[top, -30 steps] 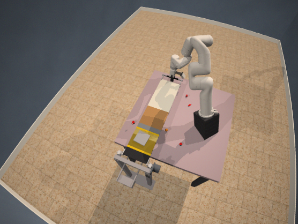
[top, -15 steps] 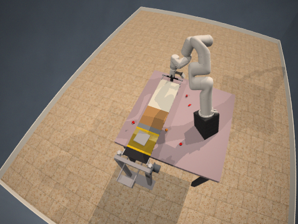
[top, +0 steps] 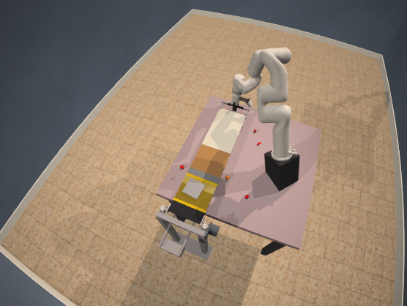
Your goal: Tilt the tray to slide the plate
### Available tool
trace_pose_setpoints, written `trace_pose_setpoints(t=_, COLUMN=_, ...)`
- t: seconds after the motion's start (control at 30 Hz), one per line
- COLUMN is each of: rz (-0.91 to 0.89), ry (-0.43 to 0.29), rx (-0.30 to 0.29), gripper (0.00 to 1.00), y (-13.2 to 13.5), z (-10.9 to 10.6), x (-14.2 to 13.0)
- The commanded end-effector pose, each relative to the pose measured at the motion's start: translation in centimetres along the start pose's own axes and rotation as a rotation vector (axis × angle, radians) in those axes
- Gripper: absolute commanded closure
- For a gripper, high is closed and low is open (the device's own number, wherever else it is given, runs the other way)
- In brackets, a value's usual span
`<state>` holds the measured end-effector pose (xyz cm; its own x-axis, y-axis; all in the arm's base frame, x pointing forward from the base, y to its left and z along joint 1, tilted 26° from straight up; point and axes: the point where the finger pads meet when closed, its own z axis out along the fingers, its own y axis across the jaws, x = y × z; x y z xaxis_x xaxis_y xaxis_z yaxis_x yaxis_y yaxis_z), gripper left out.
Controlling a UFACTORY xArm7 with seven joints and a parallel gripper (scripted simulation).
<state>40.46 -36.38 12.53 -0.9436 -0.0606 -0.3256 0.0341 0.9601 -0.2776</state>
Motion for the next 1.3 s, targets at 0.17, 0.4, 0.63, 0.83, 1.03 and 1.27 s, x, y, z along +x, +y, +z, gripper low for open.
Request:
trace_pose_setpoints(t=0.17, rz=0.000, ry=-0.002, rx=0.002, gripper=0.60, y=-0.1, z=-1.7, x=-0.1)
trace_pose_setpoints(t=0.4, rz=0.000, ry=-0.002, rx=0.002, gripper=0.60, y=-0.1, z=-4.1, x=-0.1)
trace_pose_setpoints(t=0.63, rz=0.000, ry=-0.002, rx=0.002, gripper=0.60, y=-0.1, z=-6.2, x=-0.1)
trace_pose_setpoints(t=0.83, rz=0.000, ry=-0.002, rx=0.002, gripper=0.60, y=-0.1, z=-9.2, x=-0.1)
trace_pose_setpoints(t=1.03, rz=0.000, ry=-0.002, rx=0.002, gripper=0.60, y=-0.1, z=-10.8, x=-0.1)
trace_pose_setpoints(t=1.27, rz=0.000, ry=-0.002, rx=0.002, gripper=0.60, y=-0.1, z=-11.9, x=-0.1)
